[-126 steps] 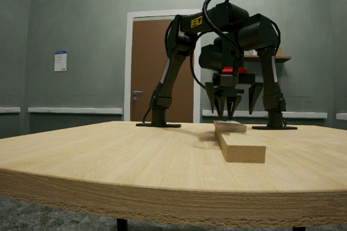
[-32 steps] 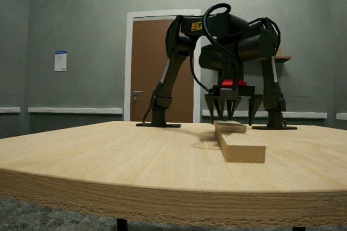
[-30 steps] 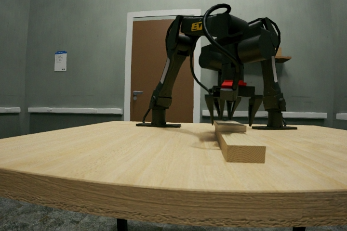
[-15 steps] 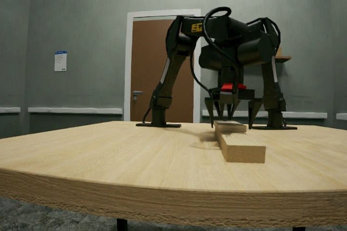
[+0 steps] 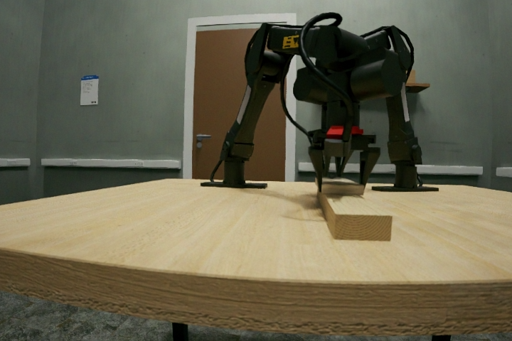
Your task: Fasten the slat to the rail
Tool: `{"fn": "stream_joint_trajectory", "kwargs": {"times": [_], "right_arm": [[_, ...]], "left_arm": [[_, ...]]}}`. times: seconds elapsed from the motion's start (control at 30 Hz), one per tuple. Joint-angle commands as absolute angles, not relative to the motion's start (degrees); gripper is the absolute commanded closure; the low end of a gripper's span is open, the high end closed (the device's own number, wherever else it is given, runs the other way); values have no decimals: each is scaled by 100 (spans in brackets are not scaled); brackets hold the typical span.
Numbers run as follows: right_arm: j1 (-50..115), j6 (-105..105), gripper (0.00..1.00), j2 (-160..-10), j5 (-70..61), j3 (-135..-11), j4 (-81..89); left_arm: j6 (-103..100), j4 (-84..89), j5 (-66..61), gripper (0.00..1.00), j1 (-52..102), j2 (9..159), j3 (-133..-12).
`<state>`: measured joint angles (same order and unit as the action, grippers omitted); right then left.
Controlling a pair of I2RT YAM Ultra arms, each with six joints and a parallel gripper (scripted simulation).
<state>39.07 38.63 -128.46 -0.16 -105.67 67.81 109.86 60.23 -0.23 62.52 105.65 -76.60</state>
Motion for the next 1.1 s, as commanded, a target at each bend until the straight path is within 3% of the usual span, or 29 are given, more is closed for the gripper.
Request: {"fn": "stream_joint_trajectory", "kwargs": {"times": [0.0, 0.6, 1.07], "right_arm": [[3907, 3863, 28, -12777, -14, -10595, 6782], [3907, 3863, 28, -12777, -14, -10595, 6782], [3907, 3863, 28, -12777, -14, -10595, 6782]], "left_arm": [[10987, 6018, -24, 66, 6251, 10530, -7685], [10868, 6023, -24, 66, 6251, 10531, -7688], [7026, 6103, -72, 66, 6231, 10520, -7750]]}}
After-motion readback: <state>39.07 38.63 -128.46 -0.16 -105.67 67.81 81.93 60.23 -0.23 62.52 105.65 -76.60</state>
